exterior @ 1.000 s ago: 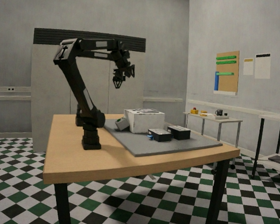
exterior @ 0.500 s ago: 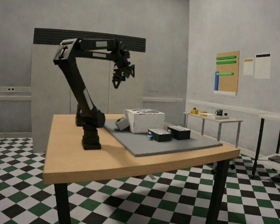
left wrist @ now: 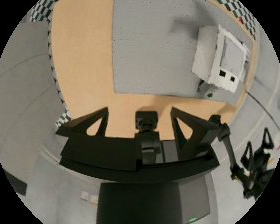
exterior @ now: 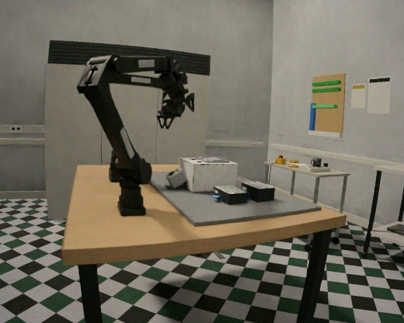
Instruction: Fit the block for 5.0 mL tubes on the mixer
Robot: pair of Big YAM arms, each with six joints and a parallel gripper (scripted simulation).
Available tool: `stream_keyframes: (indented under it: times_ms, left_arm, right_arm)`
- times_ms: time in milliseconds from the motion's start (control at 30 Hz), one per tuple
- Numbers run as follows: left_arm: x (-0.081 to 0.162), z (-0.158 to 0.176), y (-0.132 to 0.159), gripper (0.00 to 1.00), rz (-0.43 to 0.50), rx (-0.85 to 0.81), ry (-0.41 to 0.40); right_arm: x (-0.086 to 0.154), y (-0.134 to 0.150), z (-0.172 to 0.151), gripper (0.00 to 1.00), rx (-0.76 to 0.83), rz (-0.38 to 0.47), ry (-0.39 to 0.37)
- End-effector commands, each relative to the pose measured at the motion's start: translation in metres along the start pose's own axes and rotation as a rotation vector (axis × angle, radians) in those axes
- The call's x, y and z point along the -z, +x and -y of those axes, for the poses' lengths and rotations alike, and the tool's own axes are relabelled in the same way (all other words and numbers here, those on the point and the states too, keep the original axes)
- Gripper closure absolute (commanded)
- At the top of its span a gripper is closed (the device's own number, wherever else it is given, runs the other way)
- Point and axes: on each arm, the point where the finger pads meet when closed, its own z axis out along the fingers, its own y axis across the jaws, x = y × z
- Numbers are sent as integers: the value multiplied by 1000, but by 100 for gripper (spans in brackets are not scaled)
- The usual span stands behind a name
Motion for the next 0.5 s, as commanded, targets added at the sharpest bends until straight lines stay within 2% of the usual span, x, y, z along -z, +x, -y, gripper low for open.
stream_keyframes:
  times_ms: [0, 200, 367, 467]
  left_arm:
    - [-1, 6, 8, 0, -4, -4, -2]
    - [-1, 10, 16, 0, 12, -25, -4]
    - [-3, 9, 14, 0, 10, -36, -3]
    - [-3, 9, 13, 0, 9, -39, -2]
  right_arm:
    - [1, -5, 10, 0, -28, -20, 18]
    - [-9, -2, 45, 0, -107, -140, 72]
    - [-6, 0, 68, 0, -159, -199, 96]
    - [-5, 0, 70, 0, -158, -199, 100]
